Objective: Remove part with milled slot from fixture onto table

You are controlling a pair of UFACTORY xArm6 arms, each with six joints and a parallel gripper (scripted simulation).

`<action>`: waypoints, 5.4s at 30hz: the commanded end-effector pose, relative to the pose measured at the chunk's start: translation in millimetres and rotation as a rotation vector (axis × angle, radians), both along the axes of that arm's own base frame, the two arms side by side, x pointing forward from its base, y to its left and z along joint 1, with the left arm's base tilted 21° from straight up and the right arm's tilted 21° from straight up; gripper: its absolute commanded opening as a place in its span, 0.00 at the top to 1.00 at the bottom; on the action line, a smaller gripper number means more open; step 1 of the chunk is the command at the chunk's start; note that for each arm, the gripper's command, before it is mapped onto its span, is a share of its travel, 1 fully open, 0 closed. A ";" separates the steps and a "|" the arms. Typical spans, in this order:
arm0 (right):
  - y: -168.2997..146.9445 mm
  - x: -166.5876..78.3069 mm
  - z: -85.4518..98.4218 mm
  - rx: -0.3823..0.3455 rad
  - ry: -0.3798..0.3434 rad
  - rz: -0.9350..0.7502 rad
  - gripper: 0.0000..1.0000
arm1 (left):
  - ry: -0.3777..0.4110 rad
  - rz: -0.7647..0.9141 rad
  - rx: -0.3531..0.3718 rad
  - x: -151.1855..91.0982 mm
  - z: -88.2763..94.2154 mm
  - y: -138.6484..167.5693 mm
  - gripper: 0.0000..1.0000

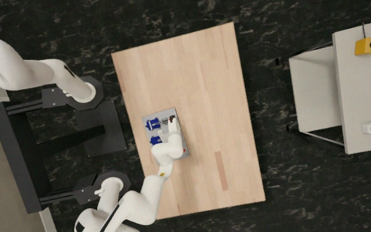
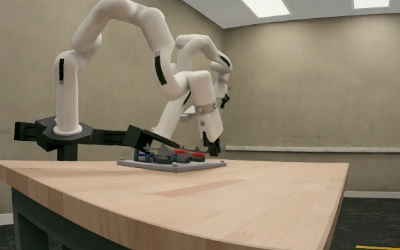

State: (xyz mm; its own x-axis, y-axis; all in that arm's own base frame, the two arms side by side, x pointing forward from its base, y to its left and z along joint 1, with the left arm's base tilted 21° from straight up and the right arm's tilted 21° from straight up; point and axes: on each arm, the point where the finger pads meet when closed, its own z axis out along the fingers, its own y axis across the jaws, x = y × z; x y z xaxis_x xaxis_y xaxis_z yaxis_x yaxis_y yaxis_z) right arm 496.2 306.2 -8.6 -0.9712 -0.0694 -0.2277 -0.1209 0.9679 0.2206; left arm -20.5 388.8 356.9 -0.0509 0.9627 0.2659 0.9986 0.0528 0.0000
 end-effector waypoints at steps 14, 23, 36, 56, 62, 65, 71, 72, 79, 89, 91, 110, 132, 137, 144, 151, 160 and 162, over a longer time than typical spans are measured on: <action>1.4 1.0 2.0 0.003 -0.004 0.001 1.00 | 0.000 0.000 0.004 -0.1 1.6 0.4 0.00; 1.4 0.9 2.1 0.003 -0.004 0.001 1.00 | 0.000 0.000 0.004 -0.1 1.6 0.4 0.00; 1.7 0.2 2.9 0.003 -0.004 0.001 1.00 | 0.000 0.000 0.004 -0.1 1.6 0.4 0.00; 2.2 -1.5 4.8 0.003 -0.004 0.001 1.00 | 0.000 0.000 0.004 -0.1 1.6 0.4 0.00; 2.3 -1.6 4.9 0.003 -0.004 0.001 1.00 | 0.000 0.000 0.004 -0.1 1.6 0.4 0.00; 2.3 -1.7 4.9 0.003 -0.004 0.001 1.00 | 0.000 0.000 0.004 -0.1 1.6 0.4 0.00; 2.3 -1.7 4.9 0.003 -0.004 0.001 1.00 | 0.000 0.000 0.004 -0.1 1.6 0.4 0.00; 2.3 -1.7 5.0 0.003 -0.004 0.001 1.00 | 0.000 0.000 0.004 -0.1 1.6 0.4 0.00; 2.3 -1.7 5.0 0.003 -0.004 0.001 1.00 | 0.000 0.000 0.004 -0.1 1.6 0.4 0.00; 2.3 -1.7 5.0 0.003 -0.004 0.001 0.70 | 0.000 0.000 0.004 -0.1 1.6 0.4 0.00; 2.3 -1.7 5.0 0.003 -0.004 0.001 0.70 | 0.000 0.000 0.004 -0.1 1.6 0.4 0.00; 2.1 -1.7 4.7 0.002 -0.003 0.001 0.70 | 0.000 0.000 0.004 -0.1 1.6 0.4 0.00; 2.0 -1.9 6.0 0.002 -0.003 0.001 0.70 | 0.000 0.000 0.004 -0.1 1.6 0.4 0.00; 1.7 -2.2 7.1 0.002 -0.003 0.001 0.70 | 0.000 0.000 0.004 -0.1 1.6 0.4 0.00; 0.6 -3.2 11.7 0.002 -0.003 0.001 0.70 | 0.000 0.000 0.004 -0.1 1.6 0.4 0.00; -1.3 -4.8 19.0 0.002 -0.003 0.001 0.70 | 0.000 0.000 0.004 -0.1 1.6 0.4 0.00; -3.7 -6.7 28.1 0.002 -0.004 0.001 0.70 | 0.000 0.000 0.004 -0.1 1.6 0.4 0.00; -4.4 -7.4 30.9 0.002 -0.004 0.001 0.70 | 0.000 0.000 0.004 -0.1 1.6 0.4 0.00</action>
State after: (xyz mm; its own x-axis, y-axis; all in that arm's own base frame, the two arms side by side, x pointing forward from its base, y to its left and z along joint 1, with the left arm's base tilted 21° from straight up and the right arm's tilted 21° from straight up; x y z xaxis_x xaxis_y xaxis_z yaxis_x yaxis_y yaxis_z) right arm 489.0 301.9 16.1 -0.9712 -0.0696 -0.2279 -0.1213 0.9677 0.2212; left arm -20.5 388.8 356.9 -0.0509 0.9627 0.2659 0.9986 0.0528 0.0000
